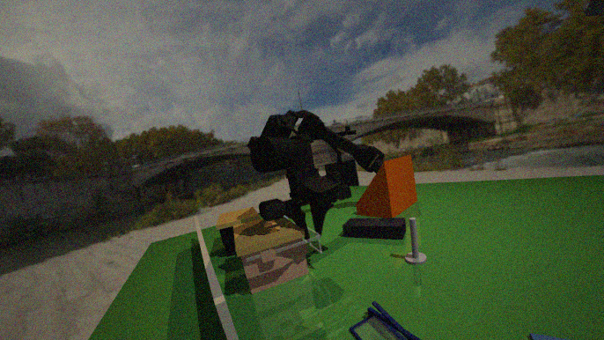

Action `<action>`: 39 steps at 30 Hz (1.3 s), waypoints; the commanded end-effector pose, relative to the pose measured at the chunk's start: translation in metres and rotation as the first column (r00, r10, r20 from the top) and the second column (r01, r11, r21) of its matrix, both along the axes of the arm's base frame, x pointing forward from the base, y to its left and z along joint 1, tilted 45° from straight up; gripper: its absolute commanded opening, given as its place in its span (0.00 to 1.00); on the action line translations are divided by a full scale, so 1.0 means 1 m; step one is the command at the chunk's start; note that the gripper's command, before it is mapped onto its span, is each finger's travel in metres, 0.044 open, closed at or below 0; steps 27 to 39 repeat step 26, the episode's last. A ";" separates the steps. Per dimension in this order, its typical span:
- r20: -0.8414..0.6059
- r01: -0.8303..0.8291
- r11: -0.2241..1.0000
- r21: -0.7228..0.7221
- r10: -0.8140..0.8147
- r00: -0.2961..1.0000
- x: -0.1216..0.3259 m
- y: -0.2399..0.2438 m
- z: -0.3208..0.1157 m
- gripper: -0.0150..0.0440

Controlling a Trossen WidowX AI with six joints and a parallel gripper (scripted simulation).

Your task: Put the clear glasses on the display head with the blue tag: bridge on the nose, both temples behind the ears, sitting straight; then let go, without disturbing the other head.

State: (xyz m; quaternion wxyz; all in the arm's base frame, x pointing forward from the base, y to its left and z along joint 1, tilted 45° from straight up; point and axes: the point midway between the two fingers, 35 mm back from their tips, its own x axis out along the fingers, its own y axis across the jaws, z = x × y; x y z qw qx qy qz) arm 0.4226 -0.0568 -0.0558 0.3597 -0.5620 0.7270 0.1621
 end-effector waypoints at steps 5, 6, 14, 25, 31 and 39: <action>0.003 -0.003 1.000 0.010 0.003 1.000 0.002 0.021 0.020 0.44; 0.003 -0.003 1.000 0.010 0.003 1.000 0.002 0.021 0.020 0.44; 0.002 -0.003 1.000 0.011 0.003 1.000 -0.026 0.036 0.020 0.44; 0.001 -0.003 1.000 0.012 0.003 1.000 -0.049 0.052 0.023 0.44; 0.001 -0.003 1.000 0.012 0.003 1.000 -0.049 0.052 0.023 0.44; 0.001 -0.003 1.000 0.012 0.003 1.000 -0.049 0.052 0.023 0.44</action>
